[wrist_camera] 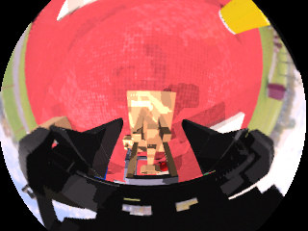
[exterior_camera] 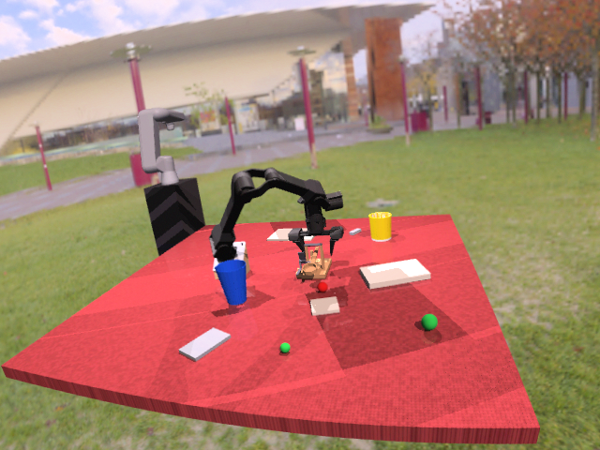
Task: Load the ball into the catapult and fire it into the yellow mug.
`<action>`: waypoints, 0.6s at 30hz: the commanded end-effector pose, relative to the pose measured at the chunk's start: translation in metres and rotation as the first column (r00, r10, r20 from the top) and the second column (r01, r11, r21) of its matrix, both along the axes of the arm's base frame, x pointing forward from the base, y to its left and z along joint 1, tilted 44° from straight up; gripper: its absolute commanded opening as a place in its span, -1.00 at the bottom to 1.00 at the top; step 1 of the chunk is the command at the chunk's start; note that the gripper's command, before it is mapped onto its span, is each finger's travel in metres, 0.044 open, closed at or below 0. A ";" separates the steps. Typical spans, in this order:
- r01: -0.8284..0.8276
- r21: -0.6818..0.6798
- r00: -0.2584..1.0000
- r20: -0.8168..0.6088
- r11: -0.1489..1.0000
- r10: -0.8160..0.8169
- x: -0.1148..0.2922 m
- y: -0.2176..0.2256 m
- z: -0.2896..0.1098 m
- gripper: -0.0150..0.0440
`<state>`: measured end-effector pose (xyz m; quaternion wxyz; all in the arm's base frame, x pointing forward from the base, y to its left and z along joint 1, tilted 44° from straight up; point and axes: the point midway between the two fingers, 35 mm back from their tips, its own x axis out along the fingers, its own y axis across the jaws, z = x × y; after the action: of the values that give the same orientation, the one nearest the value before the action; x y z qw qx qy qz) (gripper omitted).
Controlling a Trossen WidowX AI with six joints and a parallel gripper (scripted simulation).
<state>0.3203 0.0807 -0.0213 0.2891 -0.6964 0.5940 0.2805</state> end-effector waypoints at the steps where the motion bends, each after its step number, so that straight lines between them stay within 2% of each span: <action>1: -0.001 -0.008 1.000 -0.007 1.000 0.001 -0.001 -0.007 -0.005 1.00; 7: -0.001 -0.009 1.000 -0.007 1.000 0.001 -0.001 -0.010 -0.008 1.00; 18: 0.002 -0.002 1.000 -0.002 1.000 -0.002 0.000 -0.007 -0.006 0.02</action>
<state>0.3194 0.0740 -0.0279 0.2864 -0.6952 0.5957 0.2824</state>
